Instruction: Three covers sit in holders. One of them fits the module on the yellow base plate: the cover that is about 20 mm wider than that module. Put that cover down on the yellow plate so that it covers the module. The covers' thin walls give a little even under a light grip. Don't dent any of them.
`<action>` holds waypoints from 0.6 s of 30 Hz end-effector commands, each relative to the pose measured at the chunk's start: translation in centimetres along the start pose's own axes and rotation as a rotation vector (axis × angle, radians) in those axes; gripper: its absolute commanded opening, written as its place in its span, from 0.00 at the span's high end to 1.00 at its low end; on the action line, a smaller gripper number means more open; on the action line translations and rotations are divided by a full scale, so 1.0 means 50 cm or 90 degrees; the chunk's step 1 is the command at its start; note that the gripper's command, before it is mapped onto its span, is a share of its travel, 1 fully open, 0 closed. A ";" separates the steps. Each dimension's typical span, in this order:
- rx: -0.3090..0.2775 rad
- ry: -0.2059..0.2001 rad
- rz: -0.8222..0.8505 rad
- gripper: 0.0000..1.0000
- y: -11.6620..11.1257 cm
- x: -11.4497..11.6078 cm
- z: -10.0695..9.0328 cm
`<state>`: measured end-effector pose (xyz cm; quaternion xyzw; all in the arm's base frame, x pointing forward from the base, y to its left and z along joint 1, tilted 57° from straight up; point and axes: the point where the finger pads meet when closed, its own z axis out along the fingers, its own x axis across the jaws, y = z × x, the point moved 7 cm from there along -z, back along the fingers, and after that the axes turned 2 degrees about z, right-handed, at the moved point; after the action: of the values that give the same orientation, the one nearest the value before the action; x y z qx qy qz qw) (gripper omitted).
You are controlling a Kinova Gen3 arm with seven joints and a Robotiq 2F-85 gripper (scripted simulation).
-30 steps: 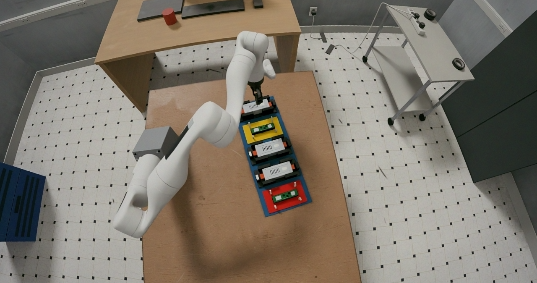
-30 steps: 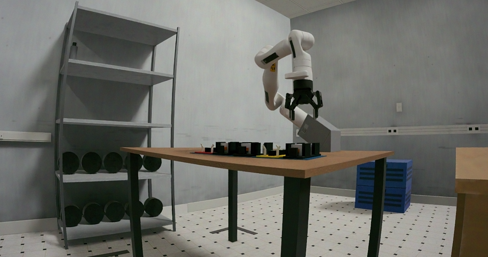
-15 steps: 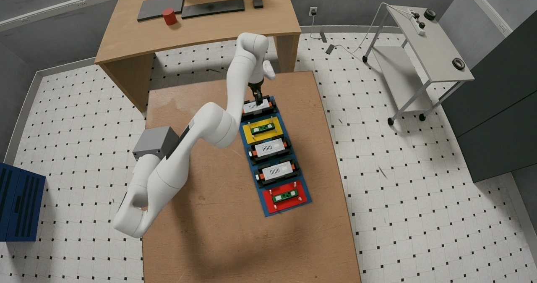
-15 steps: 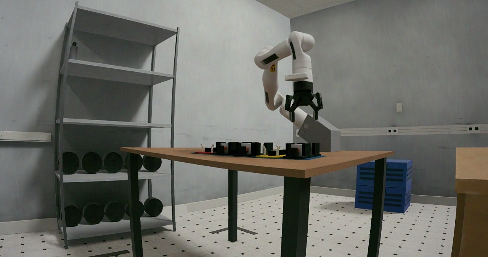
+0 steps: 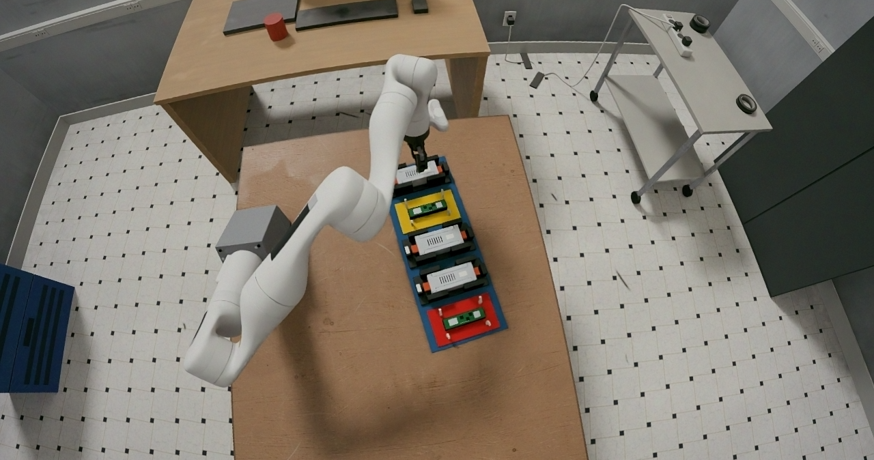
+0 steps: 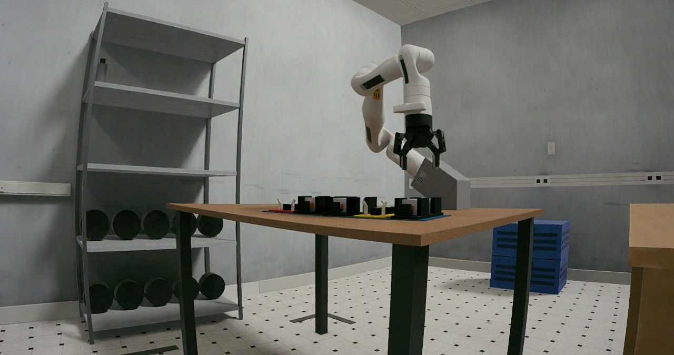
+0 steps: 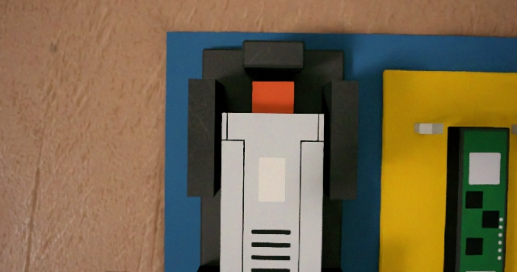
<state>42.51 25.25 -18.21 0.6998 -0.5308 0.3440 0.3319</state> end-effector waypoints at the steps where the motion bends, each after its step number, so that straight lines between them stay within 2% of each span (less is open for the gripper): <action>1: 0.001 -0.001 0.000 0.00 -0.001 0.000 -0.003; 16: 0.001 -0.001 0.000 0.00 -0.001 0.000 -0.003; 18: 0.001 -0.001 0.000 0.00 -0.002 0.024 -0.002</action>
<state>42.51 25.18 -18.16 0.6999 -0.5305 0.3439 0.3322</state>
